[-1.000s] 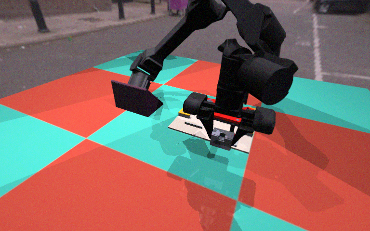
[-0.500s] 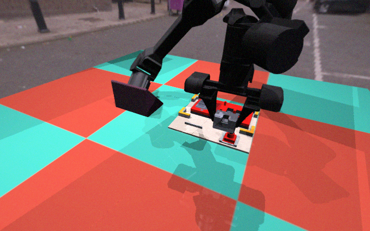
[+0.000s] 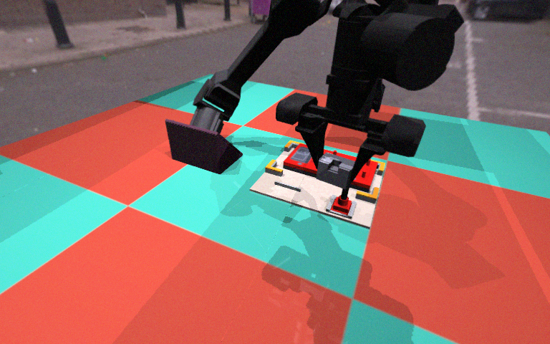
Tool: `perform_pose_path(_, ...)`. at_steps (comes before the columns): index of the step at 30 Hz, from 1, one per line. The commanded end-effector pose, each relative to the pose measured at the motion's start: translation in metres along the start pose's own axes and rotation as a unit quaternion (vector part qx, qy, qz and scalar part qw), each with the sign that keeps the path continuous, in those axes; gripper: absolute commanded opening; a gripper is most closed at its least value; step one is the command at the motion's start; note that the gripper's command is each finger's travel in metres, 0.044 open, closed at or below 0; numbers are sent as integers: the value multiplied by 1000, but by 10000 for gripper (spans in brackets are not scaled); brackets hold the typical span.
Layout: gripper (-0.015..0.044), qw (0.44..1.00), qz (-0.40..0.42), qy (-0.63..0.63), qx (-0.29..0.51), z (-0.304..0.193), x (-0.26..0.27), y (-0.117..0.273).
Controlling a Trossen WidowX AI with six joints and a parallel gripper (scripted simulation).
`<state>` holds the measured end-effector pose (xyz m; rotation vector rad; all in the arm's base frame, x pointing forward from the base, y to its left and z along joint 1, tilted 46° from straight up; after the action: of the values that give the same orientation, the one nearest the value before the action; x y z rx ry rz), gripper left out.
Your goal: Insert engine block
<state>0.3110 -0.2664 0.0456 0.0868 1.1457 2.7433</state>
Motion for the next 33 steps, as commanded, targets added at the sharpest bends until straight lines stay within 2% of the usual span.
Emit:
perform_pose_path(1,0,998,1,-62,1,0,0,-2)
perform_pose_path(17,0,943,1,-332,1,0,0,-5)
perform_pose_path(33,0,816,0,-578,2,0,0,-7)
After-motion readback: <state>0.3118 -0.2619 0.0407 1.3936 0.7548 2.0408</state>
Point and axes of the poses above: the point midway between the two fingers, 35 mm back from their tips, its own y axis back along the fingers, its own x axis across the jaws, z = x × y, the point moved 7 cm from there along y, back along the fingers, and after that the axes turned 5 degrees about y, right-handed, at the moved point
